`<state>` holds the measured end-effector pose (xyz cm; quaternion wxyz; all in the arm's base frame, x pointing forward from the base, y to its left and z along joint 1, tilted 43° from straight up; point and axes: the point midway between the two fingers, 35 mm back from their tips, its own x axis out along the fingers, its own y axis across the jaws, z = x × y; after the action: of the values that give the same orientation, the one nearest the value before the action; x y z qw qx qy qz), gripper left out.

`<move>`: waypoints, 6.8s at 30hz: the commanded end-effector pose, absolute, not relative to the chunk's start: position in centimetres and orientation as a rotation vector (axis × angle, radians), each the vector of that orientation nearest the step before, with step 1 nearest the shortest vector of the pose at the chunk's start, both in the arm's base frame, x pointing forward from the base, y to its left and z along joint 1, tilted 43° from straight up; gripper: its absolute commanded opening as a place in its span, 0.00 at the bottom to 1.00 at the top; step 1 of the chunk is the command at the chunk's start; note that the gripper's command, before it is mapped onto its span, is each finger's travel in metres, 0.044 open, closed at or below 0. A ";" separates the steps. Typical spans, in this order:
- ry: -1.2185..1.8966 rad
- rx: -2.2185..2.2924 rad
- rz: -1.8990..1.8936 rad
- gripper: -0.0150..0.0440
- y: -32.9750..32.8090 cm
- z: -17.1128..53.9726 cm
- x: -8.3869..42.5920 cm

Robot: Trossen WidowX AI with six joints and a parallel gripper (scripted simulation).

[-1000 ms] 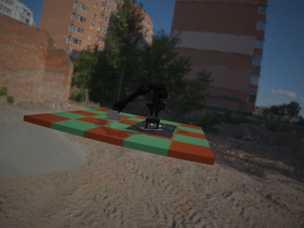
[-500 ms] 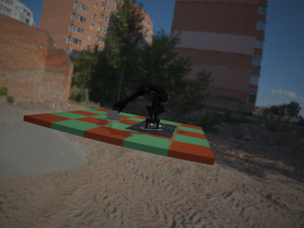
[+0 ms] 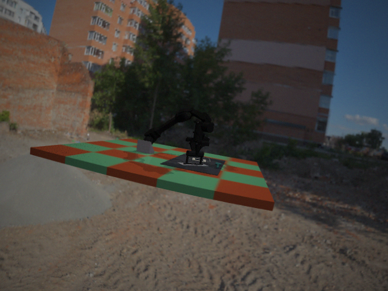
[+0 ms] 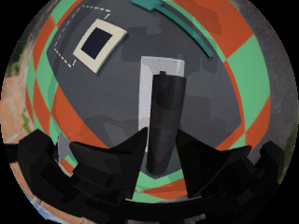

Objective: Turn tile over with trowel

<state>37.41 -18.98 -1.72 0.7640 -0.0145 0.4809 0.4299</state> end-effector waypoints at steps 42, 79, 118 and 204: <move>0.850 -0.346 1.122 0.47 -18.9 -1.7 37.5; 0.847 -0.345 1.108 0.76 -21.8 1.7 36.5; 1.155 0.436 0.261 0.76 -22.6 0.2 37.3; 0.383 2.380 -0.800 0.76 -16.1 0.7 34.4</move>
<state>34.12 -16.10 0.90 0.2985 0.8943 0.1453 -0.2999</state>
